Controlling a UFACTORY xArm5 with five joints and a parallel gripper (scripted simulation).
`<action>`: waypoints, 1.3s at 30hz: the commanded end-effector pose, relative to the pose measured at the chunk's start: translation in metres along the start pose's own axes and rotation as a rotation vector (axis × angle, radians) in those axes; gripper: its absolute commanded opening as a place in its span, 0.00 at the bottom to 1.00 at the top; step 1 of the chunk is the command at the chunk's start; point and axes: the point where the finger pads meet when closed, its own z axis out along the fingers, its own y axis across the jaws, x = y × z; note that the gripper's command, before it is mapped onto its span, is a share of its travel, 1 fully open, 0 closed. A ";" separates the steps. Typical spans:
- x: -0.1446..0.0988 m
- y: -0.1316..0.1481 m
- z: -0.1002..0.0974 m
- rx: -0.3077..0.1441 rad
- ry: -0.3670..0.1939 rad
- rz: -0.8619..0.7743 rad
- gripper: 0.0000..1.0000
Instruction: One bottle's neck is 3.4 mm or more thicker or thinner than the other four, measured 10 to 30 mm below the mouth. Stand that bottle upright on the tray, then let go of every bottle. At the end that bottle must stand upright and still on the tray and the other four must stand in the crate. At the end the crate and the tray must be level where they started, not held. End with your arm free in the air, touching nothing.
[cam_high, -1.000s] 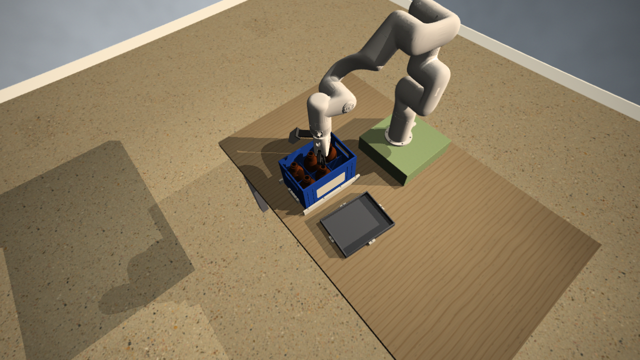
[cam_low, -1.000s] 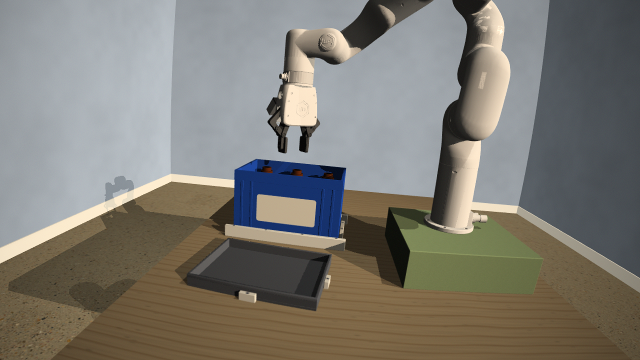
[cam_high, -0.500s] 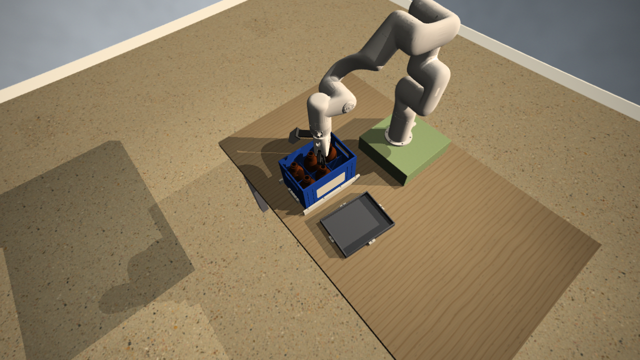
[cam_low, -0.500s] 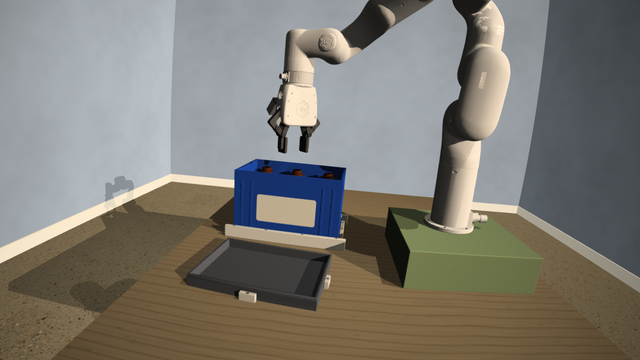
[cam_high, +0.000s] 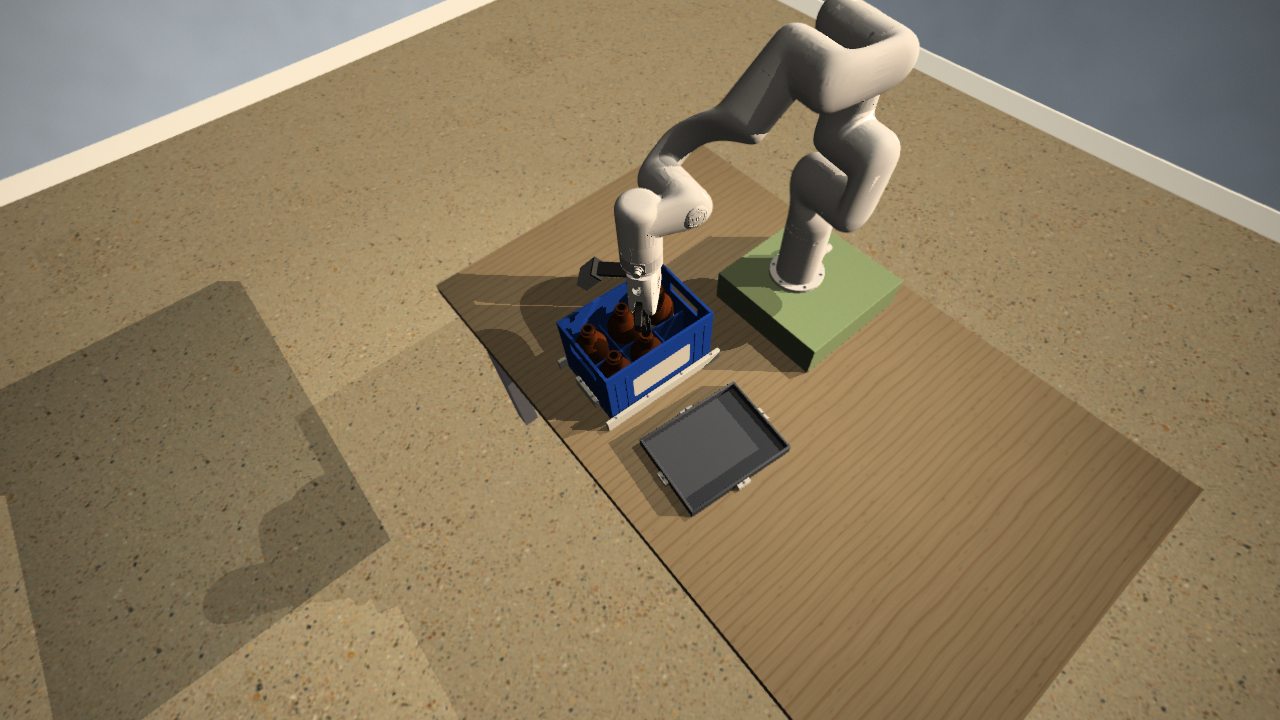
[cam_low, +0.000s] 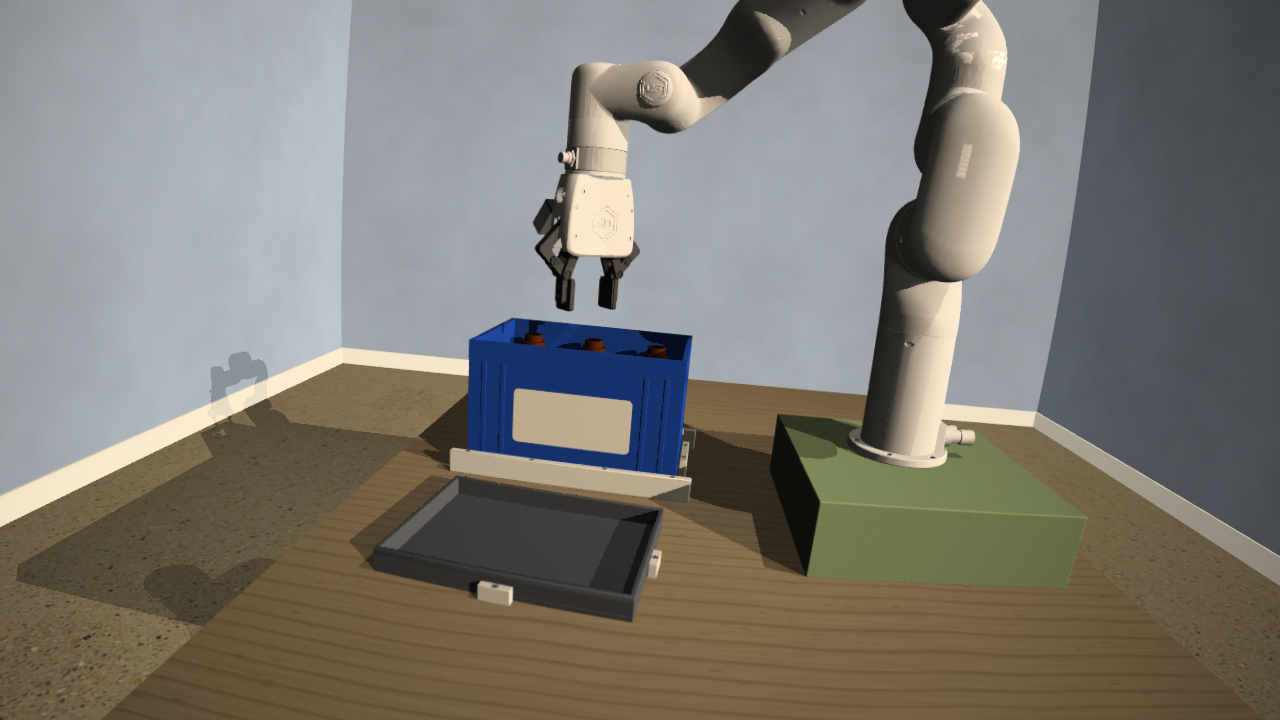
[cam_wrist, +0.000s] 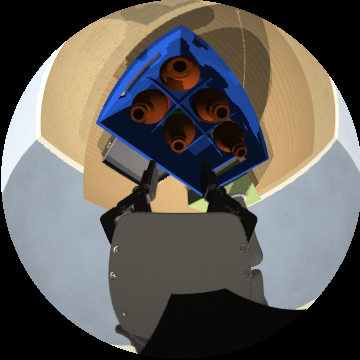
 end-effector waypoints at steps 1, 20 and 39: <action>0.001 -0.001 0.002 0.003 0.003 0.000 0.65; 0.001 -0.001 0.024 0.003 0.003 0.000 0.65; 0.001 -0.001 0.036 0.003 0.003 0.000 0.65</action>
